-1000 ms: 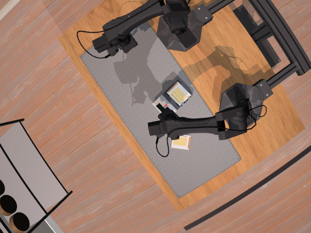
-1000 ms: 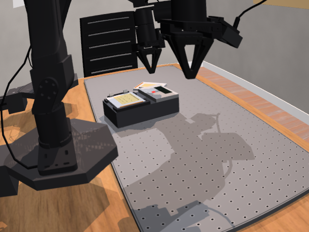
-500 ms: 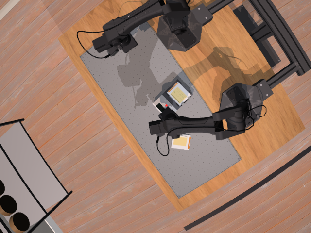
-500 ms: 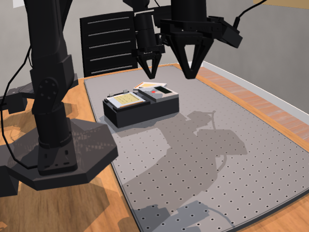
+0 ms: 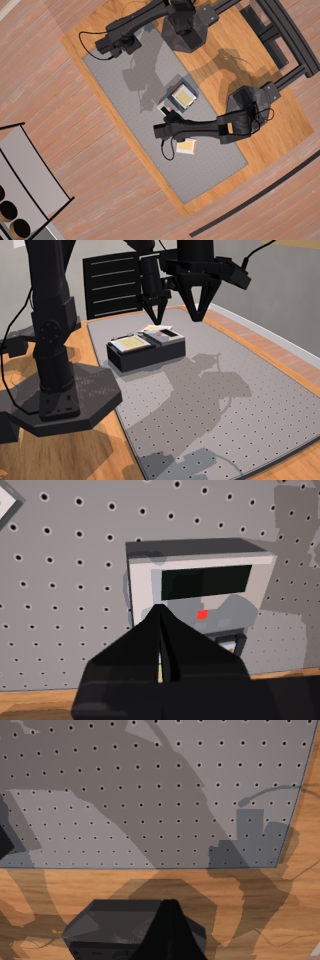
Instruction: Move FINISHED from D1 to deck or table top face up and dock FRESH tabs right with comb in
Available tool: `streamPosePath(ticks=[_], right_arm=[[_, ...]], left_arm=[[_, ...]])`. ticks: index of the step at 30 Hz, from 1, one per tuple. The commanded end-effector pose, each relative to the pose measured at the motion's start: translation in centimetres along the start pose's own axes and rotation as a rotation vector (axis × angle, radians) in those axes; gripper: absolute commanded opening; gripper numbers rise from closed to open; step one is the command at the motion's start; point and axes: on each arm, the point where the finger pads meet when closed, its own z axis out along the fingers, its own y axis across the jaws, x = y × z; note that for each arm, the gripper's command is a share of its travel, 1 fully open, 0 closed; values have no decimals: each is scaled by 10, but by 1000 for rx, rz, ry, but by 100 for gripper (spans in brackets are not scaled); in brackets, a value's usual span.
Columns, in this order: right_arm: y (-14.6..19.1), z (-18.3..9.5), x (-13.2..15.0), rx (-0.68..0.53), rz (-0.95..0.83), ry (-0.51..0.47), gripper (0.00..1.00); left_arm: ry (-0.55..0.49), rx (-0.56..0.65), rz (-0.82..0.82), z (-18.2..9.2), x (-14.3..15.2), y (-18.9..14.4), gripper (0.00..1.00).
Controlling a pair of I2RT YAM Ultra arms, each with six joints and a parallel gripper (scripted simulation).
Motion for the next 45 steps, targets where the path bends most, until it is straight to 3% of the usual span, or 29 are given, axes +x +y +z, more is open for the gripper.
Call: streamPosePath(ticks=[1,45], right_arm=[[-1,-5,-2,-2,5,-41,0],[-1,-5,-2,-2,5,-41,0]], left_arm=[[-16,3,6,1,-2,-3,0],[-16,3,6,17,-1,0,0]])
